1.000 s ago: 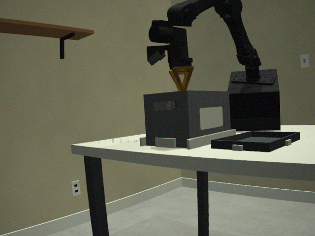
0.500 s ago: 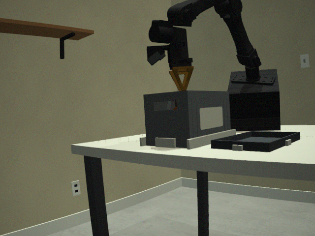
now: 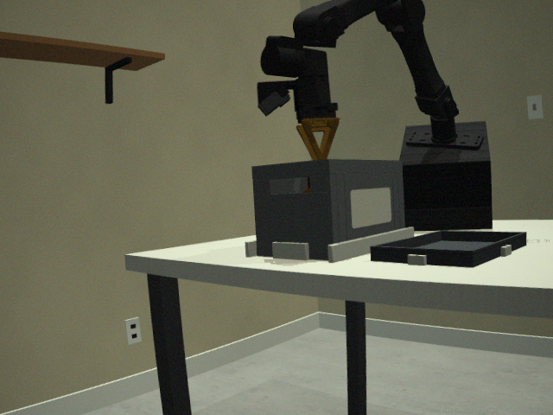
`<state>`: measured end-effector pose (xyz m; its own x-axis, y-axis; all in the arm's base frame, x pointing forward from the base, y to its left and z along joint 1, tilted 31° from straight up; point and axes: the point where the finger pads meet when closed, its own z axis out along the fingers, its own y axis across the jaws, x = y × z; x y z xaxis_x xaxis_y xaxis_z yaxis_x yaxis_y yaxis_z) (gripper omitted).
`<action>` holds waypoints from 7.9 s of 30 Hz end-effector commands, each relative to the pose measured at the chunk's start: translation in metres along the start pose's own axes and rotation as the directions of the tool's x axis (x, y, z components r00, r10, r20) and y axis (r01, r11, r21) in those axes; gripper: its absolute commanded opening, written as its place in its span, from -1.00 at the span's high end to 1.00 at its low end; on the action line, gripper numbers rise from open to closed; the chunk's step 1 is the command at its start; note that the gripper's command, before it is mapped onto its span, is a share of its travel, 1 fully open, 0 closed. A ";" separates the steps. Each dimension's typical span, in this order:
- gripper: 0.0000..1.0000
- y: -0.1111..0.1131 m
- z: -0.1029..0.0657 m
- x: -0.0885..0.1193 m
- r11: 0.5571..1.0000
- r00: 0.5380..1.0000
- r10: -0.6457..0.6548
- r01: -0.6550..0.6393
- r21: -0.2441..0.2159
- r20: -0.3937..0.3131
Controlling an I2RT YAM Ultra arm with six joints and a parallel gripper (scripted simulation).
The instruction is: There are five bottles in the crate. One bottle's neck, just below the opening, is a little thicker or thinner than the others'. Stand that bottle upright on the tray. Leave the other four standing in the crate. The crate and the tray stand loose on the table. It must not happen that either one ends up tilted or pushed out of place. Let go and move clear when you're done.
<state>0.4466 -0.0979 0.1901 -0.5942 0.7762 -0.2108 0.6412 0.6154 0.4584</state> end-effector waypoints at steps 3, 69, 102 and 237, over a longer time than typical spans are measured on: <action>-0.21 0.007 -0.005 -0.010 1.000 0.999 -0.007 0.007 -0.016 0.045; -0.21 0.004 0.025 -0.008 1.000 0.999 -0.002 0.003 -0.010 0.036; -0.21 0.004 0.025 -0.008 1.000 0.999 -0.002 0.003 -0.010 0.036; -0.21 0.006 -0.053 -0.009 1.000 0.999 -0.008 0.009 -0.024 0.050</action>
<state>0.4397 -0.1025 0.2106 -0.5878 0.7770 -0.2254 0.6372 0.6163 0.4627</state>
